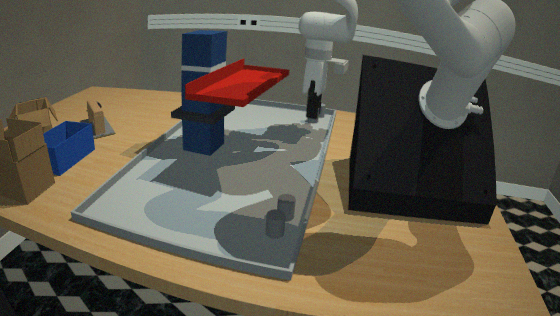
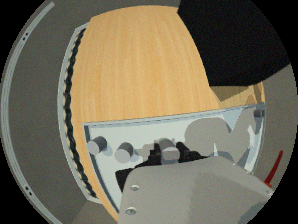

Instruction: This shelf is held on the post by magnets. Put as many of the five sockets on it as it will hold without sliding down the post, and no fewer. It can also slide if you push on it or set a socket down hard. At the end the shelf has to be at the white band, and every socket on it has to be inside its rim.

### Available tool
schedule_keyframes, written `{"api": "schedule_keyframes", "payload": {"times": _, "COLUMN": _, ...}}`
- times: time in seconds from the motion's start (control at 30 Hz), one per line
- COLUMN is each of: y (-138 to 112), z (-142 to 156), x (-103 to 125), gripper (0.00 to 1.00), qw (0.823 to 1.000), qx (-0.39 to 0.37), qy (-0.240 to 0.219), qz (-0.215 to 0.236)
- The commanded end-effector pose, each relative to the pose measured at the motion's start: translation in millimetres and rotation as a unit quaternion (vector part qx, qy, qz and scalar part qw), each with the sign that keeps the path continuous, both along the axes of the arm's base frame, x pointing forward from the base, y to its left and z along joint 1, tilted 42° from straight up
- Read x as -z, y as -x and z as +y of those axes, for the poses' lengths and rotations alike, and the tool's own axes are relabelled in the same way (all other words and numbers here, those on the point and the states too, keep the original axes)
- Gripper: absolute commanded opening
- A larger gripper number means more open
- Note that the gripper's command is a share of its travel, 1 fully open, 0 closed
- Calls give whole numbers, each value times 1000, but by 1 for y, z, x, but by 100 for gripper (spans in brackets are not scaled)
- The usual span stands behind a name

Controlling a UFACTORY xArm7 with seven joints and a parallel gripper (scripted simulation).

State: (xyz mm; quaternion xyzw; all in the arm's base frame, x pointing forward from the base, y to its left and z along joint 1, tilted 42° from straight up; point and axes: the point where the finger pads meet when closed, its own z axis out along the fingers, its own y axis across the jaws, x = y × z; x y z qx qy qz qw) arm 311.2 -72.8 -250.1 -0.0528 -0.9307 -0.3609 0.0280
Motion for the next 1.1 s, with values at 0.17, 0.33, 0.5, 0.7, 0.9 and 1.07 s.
{"api": "schedule_keyframes", "payload": {"times": 0.17, "y": -2, "z": -20, "x": -18, "gripper": 0, "qw": 1000, "qx": 1, "qy": 3, "qz": -1}}
{"api": "schedule_keyframes", "payload": {"times": 0.33, "y": -2, "z": -22, "x": -21, "gripper": 0, "qw": 1000, "qx": 1, "qy": 3, "qz": -1}}
{"api": "schedule_keyframes", "payload": {"times": 0.5, "y": -2, "z": -22, "x": -21, "gripper": 0, "qw": 1000, "qx": 1, "qy": 3, "qz": -1}}
{"api": "schedule_keyframes", "payload": {"times": 0.7, "y": -2, "z": -22, "x": -21, "gripper": 0, "qw": 1000, "qx": 1, "qy": 3, "qz": -1}}
{"api": "schedule_keyframes", "payload": {"times": 0.9, "y": -1, "z": -23, "x": -22, "gripper": 0, "qw": 1000, "qx": 1, "qy": 3, "qz": -1}}
{"api": "schedule_keyframes", "payload": {"times": 1.07, "y": 0, "z": -25, "x": -24, "gripper": 0, "qw": 1000, "qx": 1, "qy": 3, "qz": -1}}
